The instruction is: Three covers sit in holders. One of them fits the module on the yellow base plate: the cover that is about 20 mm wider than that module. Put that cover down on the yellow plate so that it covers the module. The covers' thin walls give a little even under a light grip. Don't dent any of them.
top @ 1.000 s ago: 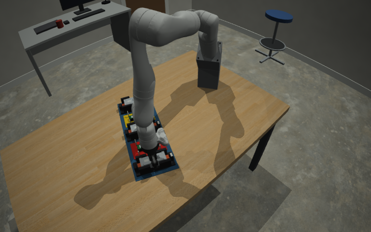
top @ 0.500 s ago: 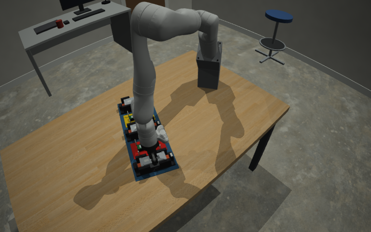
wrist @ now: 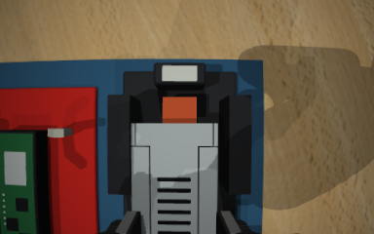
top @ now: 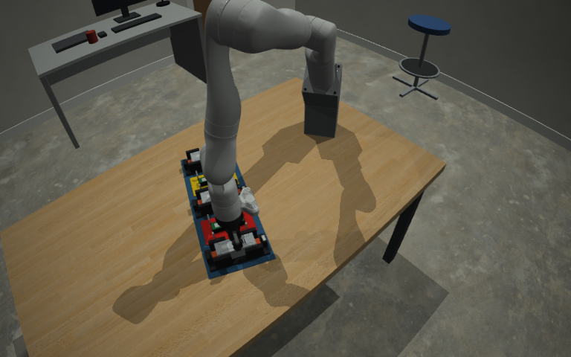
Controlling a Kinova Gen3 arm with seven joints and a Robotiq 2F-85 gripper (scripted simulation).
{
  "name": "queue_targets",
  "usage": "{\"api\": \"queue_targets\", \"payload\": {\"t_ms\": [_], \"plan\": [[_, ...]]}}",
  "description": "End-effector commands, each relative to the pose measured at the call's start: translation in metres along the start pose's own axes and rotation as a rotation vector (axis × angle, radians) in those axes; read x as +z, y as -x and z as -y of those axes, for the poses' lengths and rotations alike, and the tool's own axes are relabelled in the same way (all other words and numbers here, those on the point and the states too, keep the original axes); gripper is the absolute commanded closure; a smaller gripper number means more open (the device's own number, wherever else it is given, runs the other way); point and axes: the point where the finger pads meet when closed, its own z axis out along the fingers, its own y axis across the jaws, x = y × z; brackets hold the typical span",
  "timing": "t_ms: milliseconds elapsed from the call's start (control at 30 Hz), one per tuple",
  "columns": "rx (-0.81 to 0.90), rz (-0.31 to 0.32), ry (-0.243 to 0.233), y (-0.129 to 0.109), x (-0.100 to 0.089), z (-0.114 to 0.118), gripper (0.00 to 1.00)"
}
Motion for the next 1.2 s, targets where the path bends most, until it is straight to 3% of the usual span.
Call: {"api": "queue_targets", "payload": {"t_ms": [0, 1167], "plan": [[0.003, 0.004, -0.001, 0.0014, -0.0157, 0.0006, 1.00], [-0.001, 0.010, 0.000, 0.0044, -0.0171, 0.0010, 1.00]]}}
